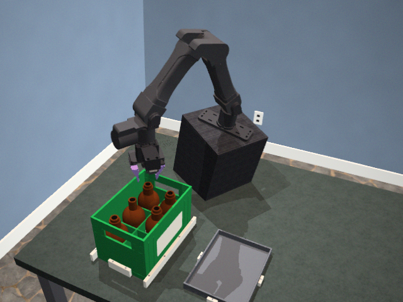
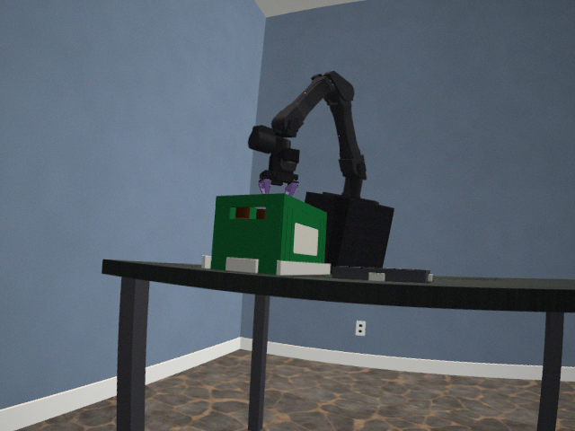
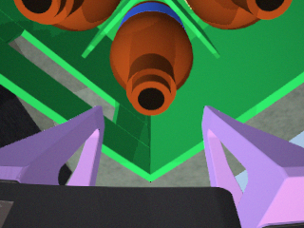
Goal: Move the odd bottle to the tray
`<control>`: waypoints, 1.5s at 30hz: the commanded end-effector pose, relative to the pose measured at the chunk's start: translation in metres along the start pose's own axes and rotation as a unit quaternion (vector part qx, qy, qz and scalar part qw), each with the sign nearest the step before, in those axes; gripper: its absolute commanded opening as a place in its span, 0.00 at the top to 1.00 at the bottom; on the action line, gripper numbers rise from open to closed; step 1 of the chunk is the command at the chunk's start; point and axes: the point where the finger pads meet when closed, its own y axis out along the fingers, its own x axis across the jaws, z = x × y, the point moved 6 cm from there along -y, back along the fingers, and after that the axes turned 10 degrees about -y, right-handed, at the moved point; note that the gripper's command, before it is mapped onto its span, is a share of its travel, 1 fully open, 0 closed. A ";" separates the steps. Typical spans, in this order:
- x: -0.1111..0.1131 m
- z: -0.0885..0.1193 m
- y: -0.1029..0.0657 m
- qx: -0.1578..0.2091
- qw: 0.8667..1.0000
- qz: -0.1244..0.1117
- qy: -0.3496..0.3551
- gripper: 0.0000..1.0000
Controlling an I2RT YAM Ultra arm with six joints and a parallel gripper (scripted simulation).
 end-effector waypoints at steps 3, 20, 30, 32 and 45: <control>0.004 0.003 -0.005 -0.008 1.000 0.008 0.004 0.39; 0.004 0.003 -0.005 -0.008 1.000 0.008 0.004 0.39; 0.004 0.003 -0.005 -0.008 1.000 0.008 0.004 0.39; 0.004 0.003 -0.005 -0.008 1.000 0.008 0.004 0.39; 0.009 0.003 0.013 -0.005 1.000 -0.010 0.006 0.39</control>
